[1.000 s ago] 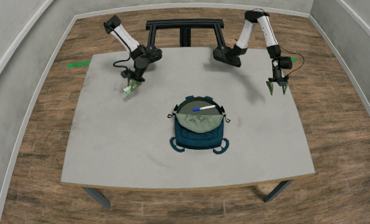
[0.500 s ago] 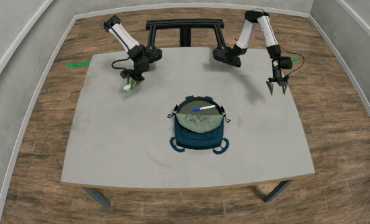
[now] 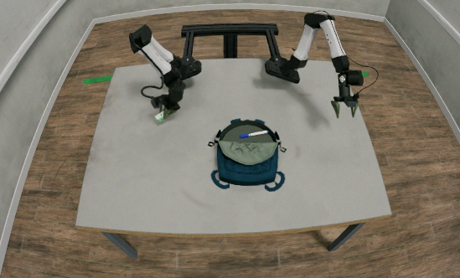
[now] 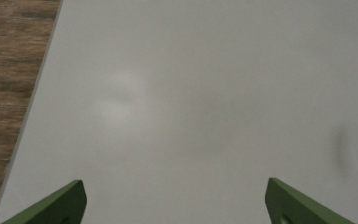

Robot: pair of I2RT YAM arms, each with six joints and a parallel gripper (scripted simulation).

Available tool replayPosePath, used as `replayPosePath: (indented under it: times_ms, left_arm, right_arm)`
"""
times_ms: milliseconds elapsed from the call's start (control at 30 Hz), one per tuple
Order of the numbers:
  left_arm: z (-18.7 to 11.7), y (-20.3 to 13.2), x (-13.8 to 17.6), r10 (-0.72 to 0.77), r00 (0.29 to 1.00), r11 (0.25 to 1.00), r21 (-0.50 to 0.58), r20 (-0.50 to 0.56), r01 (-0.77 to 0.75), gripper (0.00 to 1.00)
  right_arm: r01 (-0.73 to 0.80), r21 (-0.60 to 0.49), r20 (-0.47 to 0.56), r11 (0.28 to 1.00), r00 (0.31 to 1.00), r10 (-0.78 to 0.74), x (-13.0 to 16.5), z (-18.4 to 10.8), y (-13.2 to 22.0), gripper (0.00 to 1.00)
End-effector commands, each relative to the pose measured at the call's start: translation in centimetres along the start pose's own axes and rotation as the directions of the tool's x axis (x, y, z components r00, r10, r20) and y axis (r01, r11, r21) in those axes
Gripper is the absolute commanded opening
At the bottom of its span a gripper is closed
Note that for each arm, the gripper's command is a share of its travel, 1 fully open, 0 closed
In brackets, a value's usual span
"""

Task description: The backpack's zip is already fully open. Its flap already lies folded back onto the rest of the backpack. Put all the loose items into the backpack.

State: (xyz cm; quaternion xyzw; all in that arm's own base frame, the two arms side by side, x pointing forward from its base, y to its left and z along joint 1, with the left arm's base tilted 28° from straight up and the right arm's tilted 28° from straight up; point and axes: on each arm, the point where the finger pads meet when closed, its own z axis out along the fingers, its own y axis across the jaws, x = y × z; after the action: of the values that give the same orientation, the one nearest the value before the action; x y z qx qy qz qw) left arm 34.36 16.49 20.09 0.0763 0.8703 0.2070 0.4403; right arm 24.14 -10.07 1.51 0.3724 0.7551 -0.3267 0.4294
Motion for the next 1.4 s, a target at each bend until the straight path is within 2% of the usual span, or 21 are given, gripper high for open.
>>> replayPosePath:
  times_ms: [0,733,1100,1133,1367]
  left_arm:
    - [-0.2,0.1,-0.4,0.002,1.000,1.000,-0.003,0.011,-0.002,0.90]
    - [-0.2,0.1,-0.4,0.002,1.000,1.000,-0.003,0.011,-0.002,0.90]
    - [-0.2,0.1,-0.4,0.002,1.000,1.000,-0.003,0.011,-0.002,0.90]
    - [-0.2,0.1,-0.4,0.002,1.000,1.000,-0.003,0.011,-0.002,0.90]
    - [-0.2,0.1,-0.4,0.002,1.000,1.000,-0.003,0.011,-0.002,0.90]
  right_arm:
    - [-0.029,-0.068,0.039,0.997,0.999,0.032,-0.5,0.7,1.4,0.29]
    - [-0.030,-0.070,0.040,0.997,0.999,0.033,2.6,4.8,1.8,0.29]
    - [-0.040,-0.076,0.045,0.996,0.998,0.044,2.3,5.2,2.5,0.29]
    - [-0.042,-0.077,0.049,0.996,0.998,0.046,2.2,4.9,2.5,0.50]
    - [-0.042,-0.082,0.048,0.996,0.998,0.046,2.2,5.0,2.6,0.50]
